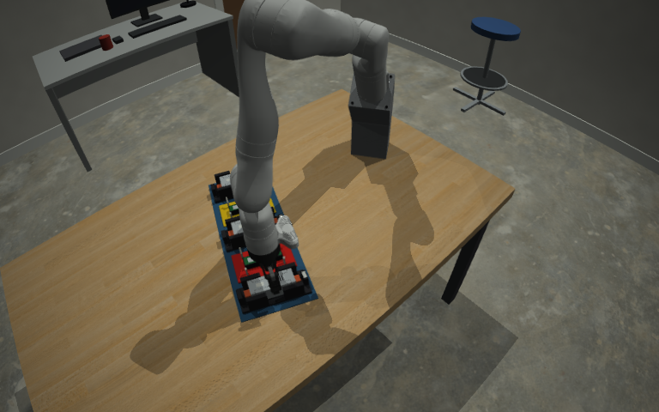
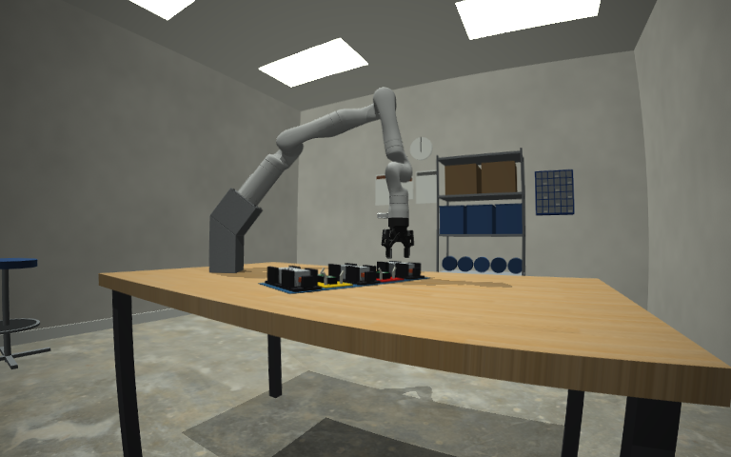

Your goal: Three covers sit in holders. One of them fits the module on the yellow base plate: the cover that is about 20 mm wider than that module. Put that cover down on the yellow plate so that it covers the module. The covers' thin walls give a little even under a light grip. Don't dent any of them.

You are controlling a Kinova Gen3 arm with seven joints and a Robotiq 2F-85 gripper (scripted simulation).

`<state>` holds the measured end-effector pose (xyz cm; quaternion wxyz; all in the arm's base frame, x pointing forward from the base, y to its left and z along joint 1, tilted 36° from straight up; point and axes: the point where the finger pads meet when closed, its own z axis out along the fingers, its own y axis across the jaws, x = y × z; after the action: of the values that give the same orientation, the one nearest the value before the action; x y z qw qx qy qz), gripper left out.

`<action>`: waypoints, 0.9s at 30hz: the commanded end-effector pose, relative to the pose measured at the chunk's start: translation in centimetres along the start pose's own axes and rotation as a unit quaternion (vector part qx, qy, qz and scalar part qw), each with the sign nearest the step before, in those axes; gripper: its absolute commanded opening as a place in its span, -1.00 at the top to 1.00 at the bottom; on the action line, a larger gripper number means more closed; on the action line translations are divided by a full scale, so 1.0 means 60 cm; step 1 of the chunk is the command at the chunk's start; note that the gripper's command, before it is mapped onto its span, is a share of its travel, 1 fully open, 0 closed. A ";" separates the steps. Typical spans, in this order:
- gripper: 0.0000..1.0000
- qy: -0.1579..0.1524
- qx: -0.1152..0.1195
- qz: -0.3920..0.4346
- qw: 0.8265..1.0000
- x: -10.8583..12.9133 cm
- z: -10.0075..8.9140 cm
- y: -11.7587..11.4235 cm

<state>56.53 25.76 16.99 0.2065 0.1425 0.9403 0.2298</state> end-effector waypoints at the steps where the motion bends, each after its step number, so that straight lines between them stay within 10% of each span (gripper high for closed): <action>1: -1.00 -0.003 -0.001 0.001 1.000 -0.006 0.000 0.002; 27: -1.00 -0.001 0.000 0.001 1.000 0.000 0.015 0.000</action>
<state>56.84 26.12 16.15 0.2054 0.1432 0.9405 0.2296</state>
